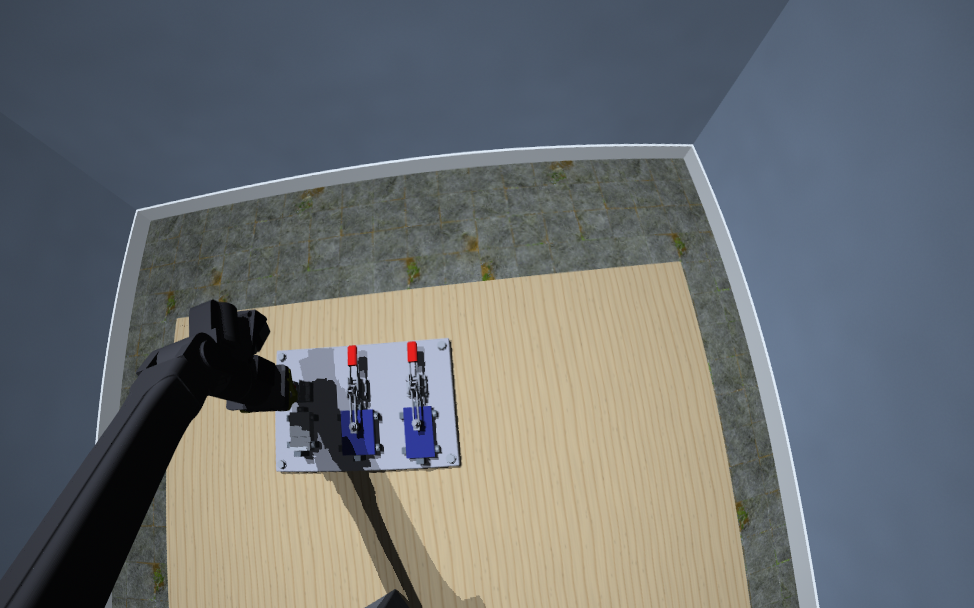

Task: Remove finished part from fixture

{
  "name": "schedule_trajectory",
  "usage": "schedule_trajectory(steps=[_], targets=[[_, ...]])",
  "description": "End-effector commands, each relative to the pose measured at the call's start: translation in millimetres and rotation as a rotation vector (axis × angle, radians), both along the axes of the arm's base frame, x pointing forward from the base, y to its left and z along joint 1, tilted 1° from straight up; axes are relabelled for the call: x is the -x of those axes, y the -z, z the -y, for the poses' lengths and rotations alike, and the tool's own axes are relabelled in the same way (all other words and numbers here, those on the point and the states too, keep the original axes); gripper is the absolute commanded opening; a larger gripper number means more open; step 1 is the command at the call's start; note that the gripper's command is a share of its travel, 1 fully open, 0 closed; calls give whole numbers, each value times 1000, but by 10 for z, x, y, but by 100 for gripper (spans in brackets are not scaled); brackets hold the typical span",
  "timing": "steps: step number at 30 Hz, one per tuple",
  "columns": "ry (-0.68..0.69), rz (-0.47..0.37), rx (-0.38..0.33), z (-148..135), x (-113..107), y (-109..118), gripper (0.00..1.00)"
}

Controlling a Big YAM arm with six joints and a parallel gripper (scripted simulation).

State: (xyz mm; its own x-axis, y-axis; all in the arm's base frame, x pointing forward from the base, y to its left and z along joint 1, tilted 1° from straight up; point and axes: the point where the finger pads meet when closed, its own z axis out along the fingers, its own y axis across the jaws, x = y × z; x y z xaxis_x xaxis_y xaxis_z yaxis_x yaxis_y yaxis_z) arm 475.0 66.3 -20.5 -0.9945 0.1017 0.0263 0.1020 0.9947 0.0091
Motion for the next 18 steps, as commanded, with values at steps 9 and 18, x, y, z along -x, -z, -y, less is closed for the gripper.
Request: schedule_trajectory(steps=[9, 18], targets=[[10, 45, -1, 55, -294, -29, 45], [10, 69, -4, 54, -305, -309, 45]])
